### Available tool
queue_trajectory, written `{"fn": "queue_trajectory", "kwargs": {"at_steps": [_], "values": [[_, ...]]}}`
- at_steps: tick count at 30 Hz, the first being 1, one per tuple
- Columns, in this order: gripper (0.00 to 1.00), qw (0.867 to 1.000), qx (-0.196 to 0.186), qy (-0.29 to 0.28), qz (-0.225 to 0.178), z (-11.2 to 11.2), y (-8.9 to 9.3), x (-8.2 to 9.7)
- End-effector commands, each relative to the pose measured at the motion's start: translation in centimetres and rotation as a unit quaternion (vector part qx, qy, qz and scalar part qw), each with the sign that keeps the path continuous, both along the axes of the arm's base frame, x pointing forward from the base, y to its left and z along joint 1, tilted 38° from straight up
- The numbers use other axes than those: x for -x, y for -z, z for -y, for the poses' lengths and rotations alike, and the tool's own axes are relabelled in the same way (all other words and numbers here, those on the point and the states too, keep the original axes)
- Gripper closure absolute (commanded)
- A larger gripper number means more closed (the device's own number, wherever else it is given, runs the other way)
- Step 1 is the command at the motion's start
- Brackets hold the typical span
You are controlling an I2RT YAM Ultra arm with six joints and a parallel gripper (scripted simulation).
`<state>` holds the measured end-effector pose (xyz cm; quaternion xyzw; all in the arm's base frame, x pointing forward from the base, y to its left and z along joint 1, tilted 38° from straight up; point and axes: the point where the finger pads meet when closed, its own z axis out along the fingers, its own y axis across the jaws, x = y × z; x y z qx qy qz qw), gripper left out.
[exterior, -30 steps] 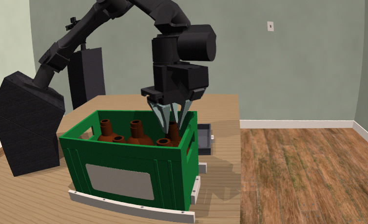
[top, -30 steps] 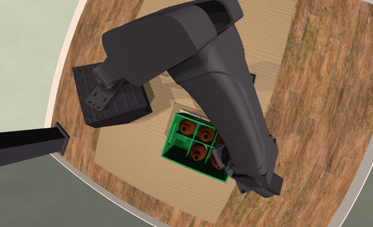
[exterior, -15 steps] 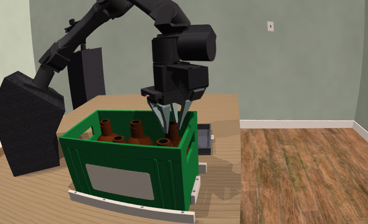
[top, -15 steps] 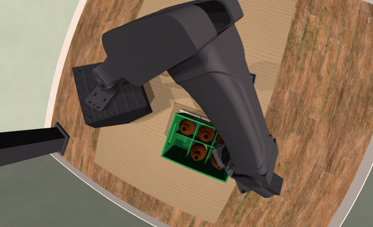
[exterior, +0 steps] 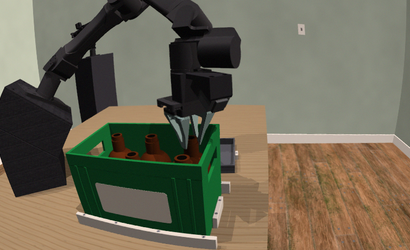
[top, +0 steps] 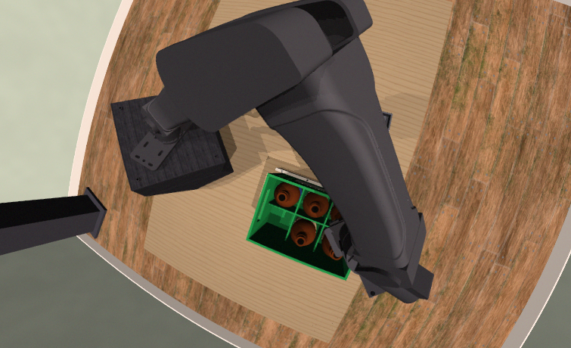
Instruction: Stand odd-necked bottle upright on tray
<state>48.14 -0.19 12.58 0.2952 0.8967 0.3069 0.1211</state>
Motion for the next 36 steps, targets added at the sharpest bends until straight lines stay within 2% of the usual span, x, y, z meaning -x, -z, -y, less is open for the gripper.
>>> {"fn": "queue_trajectory", "kwargs": {"at_steps": [1, 4, 5, 36], "values": [[1.0, 1.0, 0.003, 0.011, -0.001, 0.81, 0.09, 0.01], [1.0, 1.0, 0.003, 0.011, -0.001, 0.81, 0.09, 0.01], [0.39, 1.0, 0.003, 0.011, -0.001, 0.81, 0.09, 0.01], [0.39, 1.0, 0.003, 0.01, -0.001, 0.81, 0.09, 0.01]]}}
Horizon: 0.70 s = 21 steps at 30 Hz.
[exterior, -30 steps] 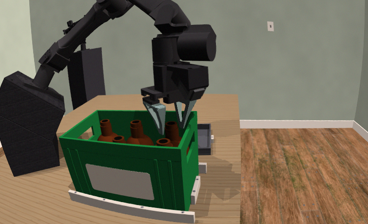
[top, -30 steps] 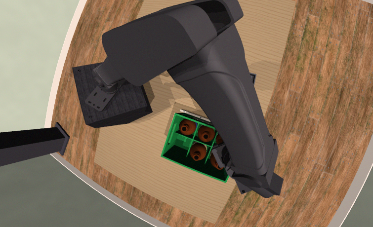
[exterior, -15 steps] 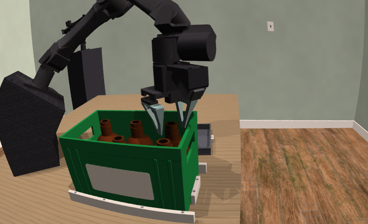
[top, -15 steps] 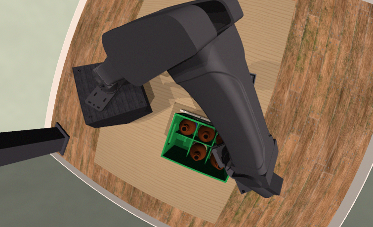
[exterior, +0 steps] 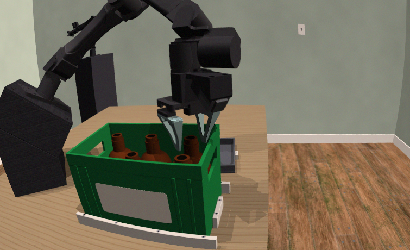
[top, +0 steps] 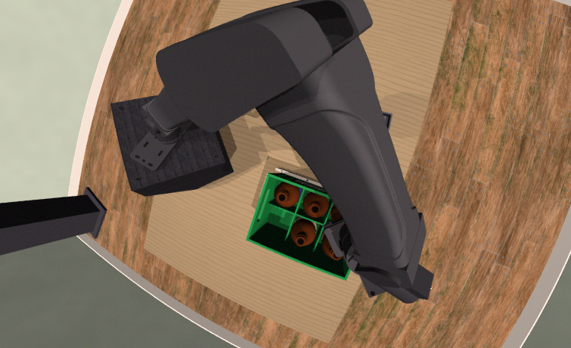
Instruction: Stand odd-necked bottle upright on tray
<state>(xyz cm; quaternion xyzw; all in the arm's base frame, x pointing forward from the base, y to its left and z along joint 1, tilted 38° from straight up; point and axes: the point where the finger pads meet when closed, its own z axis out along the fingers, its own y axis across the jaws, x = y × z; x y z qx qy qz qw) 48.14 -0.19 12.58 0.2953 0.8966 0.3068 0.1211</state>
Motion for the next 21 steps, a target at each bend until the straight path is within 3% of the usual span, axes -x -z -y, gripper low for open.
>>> {"fn": "queue_trajectory", "kwargs": {"at_steps": [1, 8, 12, 21], "values": [[0.39, 1.0, 0.003, 0.01, -0.001, 0.8, 0.1, 0.0], [0.39, 1.0, 0.003, 0.011, 0.001, 0.9, -0.2, 0.1], [0.39, 1.0, 0.007, 0.008, 0.019, 1.1, -2.1, -0.1], [0.39, 1.0, 0.004, 0.006, 0.02, 1.9, -3.7, 0.8]]}}
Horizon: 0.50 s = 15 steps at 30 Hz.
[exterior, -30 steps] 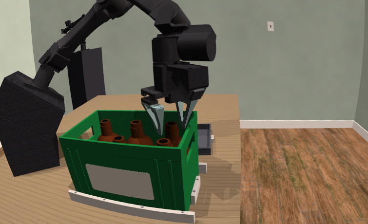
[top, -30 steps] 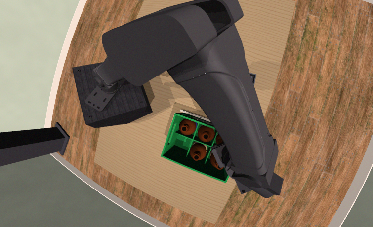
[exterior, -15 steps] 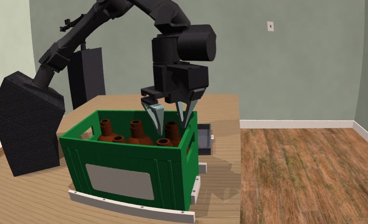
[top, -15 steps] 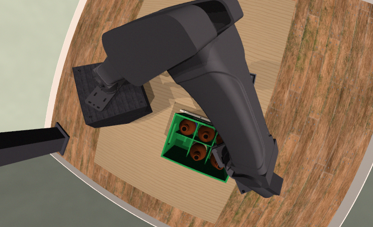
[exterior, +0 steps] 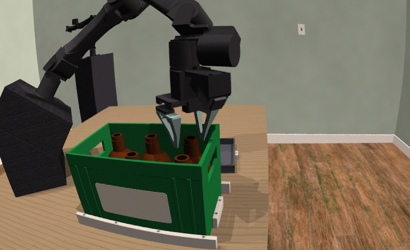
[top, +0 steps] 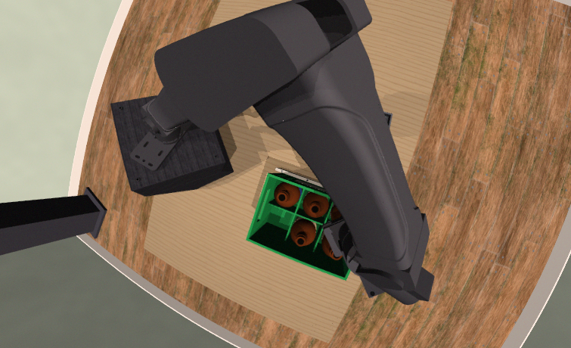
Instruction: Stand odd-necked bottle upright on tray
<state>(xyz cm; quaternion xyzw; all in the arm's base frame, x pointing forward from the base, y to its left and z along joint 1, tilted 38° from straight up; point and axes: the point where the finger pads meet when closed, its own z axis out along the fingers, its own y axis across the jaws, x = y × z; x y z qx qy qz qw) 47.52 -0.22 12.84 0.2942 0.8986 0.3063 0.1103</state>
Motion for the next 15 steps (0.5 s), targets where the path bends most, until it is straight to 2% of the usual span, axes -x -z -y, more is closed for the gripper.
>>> {"fn": "queue_trajectory", "kwargs": {"at_steps": [1, 4, 15], "values": [[0.39, 0.999, 0.006, 0.011, 0.029, 2.1, -3.7, 0.4], [0.39, 0.999, 0.006, 0.011, 0.029, 2.2, -4.0, 0.5], [0.39, 0.999, 0.007, 0.011, 0.029, 3.8, -6.6, 2.0]]}}
